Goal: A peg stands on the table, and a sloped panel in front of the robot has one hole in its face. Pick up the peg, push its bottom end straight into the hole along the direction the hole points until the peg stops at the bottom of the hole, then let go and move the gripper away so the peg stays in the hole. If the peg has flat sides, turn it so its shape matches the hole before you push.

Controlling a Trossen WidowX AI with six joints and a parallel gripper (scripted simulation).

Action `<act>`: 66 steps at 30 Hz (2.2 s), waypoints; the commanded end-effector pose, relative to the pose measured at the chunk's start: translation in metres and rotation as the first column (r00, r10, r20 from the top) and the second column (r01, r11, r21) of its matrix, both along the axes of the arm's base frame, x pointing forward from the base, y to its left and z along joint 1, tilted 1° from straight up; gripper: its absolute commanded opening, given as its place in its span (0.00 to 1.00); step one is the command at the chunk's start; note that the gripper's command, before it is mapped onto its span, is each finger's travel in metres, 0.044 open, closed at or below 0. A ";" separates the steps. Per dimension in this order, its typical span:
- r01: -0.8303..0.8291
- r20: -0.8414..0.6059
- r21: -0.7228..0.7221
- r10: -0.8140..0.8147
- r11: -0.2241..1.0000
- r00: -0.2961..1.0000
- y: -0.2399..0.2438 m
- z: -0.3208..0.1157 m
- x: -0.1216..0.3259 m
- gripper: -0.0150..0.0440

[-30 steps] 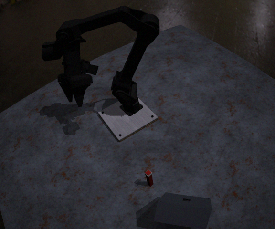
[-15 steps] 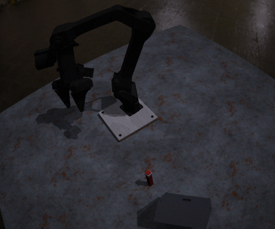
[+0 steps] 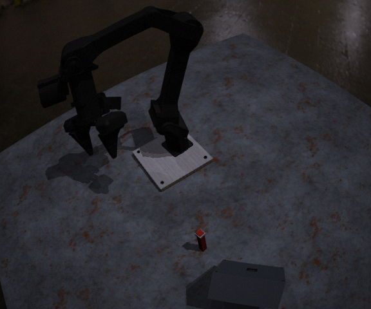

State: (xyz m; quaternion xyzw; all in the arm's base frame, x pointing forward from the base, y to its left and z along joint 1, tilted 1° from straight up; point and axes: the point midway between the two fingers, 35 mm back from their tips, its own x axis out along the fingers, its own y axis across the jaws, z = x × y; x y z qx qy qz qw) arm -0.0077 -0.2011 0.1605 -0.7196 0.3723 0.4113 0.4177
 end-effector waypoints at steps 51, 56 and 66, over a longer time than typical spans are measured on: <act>-0.629 -0.162 0.024 0.624 0.777 0.764 -0.024 -0.009 0.112 1.00; -0.667 -0.179 0.025 0.660 0.744 0.730 -0.023 -0.009 0.126 1.00; -0.732 -0.220 0.037 0.721 0.680 0.658 -0.021 -0.011 0.152 1.00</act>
